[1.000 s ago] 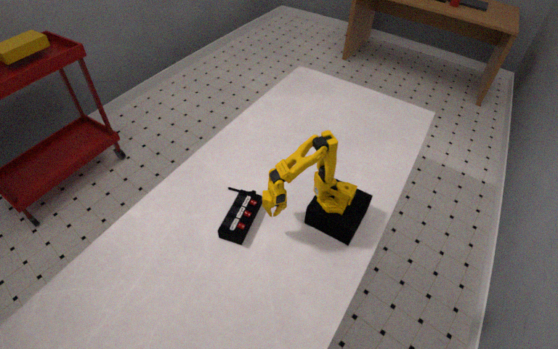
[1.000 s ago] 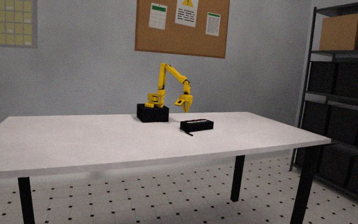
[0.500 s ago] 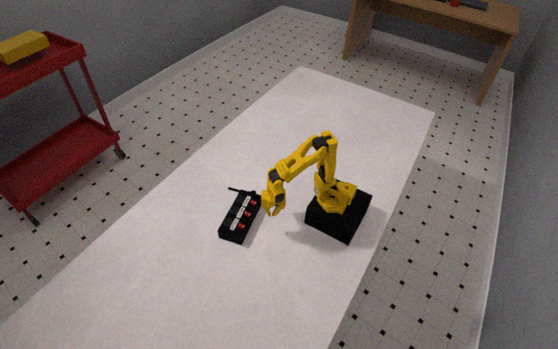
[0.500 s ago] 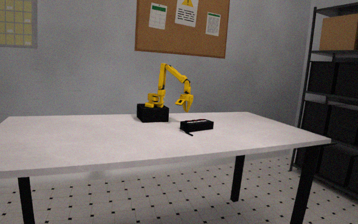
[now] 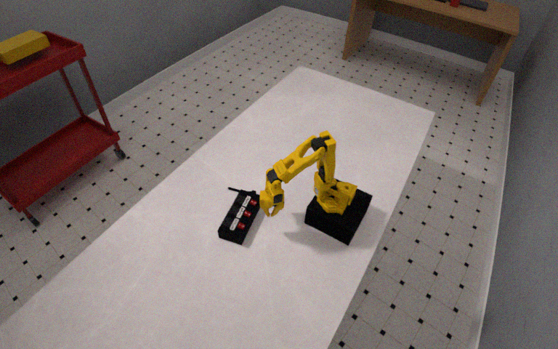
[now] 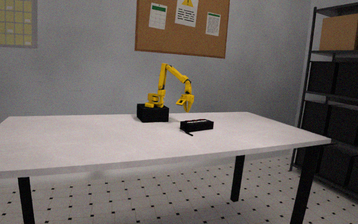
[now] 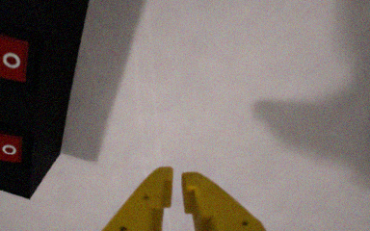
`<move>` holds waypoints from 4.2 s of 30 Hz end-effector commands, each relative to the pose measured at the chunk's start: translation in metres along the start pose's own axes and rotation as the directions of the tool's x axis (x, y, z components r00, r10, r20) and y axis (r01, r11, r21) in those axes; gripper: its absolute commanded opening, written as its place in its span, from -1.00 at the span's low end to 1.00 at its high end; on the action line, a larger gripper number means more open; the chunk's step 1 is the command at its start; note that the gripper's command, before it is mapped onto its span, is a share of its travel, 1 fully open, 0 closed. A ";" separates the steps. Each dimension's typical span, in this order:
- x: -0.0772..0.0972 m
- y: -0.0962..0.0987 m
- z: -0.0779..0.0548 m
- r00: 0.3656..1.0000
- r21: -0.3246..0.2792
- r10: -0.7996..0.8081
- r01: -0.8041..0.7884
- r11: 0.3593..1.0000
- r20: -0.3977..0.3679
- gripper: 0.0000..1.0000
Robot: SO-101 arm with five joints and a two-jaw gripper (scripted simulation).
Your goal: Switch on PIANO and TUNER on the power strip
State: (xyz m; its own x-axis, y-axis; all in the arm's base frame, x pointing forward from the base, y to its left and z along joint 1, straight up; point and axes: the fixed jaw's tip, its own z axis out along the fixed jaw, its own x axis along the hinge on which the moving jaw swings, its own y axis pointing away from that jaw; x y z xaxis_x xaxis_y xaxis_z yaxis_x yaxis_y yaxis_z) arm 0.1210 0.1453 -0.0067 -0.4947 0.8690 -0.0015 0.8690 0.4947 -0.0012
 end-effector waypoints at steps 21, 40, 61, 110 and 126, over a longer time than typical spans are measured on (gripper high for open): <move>-0.026 0.075 0.009 0.980 -0.001 0.198 -0.198 0.980 -0.002 -1.00; -0.027 0.076 0.009 0.979 -0.001 0.202 -0.202 0.979 -0.002 -1.00; -0.031 0.076 0.010 0.976 -0.001 0.219 -0.219 0.976 -0.002 -1.00; -0.032 0.074 0.021 0.976 -0.001 0.219 -0.219 0.976 -0.002 -1.00; -0.032 0.072 0.021 0.976 -0.001 0.219 -0.219 0.976 -0.002 -1.00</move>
State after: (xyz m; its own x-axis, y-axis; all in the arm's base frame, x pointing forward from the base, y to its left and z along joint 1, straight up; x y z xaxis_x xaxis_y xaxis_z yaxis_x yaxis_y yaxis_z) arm 0.1997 0.1562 -0.0278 -0.2970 0.9549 -0.0005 0.9549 0.2970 0.0015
